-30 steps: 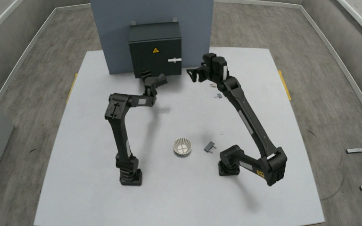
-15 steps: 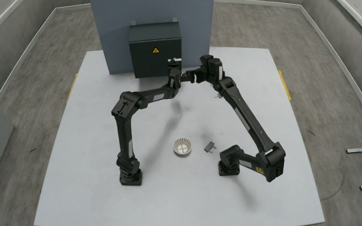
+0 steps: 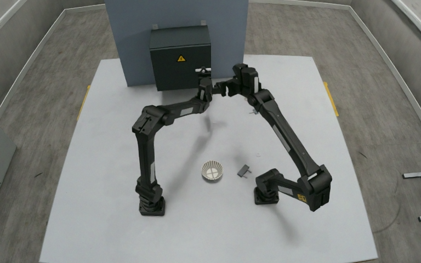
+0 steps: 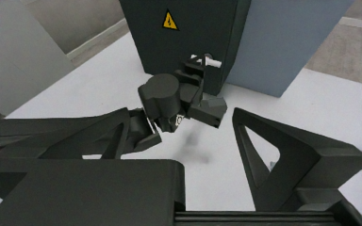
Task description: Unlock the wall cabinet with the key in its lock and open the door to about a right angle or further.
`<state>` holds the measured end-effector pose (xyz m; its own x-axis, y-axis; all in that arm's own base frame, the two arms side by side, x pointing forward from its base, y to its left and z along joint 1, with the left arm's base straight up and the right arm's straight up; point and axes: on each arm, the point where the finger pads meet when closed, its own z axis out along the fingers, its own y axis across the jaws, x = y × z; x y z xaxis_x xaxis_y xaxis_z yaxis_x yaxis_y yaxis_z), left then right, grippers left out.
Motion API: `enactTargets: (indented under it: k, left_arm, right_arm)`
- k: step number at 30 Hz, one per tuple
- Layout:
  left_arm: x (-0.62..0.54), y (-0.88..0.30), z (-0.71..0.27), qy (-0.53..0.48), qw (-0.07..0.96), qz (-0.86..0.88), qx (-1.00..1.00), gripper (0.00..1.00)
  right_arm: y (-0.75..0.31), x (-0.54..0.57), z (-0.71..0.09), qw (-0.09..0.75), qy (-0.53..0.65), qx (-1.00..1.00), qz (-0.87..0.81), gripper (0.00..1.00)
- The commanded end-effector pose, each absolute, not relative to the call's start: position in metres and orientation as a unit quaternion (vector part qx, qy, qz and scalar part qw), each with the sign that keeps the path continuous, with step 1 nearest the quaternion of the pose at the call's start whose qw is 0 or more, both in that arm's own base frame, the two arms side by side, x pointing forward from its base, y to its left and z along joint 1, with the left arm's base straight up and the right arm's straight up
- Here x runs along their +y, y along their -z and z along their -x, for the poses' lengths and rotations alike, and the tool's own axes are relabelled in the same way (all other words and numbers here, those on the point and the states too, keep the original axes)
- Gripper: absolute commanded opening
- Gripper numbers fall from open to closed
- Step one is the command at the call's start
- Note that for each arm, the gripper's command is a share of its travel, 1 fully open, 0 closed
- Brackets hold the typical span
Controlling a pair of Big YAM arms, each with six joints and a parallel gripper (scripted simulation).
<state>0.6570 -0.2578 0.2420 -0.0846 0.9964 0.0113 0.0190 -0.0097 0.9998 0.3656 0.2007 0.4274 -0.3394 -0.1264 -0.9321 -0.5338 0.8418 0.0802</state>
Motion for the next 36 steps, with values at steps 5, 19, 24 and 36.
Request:
enactTargets:
  k: [5,19,24,36]
  left_arm:
    - [-0.257,-0.269,-0.690,-0.528,0.482,-0.467,0.521,0.81]
    - [-0.252,-0.262,-0.698,-0.528,0.478,-0.469,0.522,0.64]
    - [-0.259,-0.269,-0.691,-0.527,0.485,-0.468,0.519,0.23]
    - [-0.258,-0.265,-0.687,-0.521,0.486,-0.466,0.524,0.08]
  right_arm:
    - [-0.447,0.203,-0.365,0.552,-0.196,0.784,0.207,1.00]
    - [-0.447,0.203,-0.365,0.552,-0.196,0.784,0.207,1.00]
    - [-0.447,0.203,-0.365,0.552,-0.196,0.784,0.207,1.00]
    - [-0.447,0.203,-0.365,0.552,-0.196,0.784,0.207,1.00]
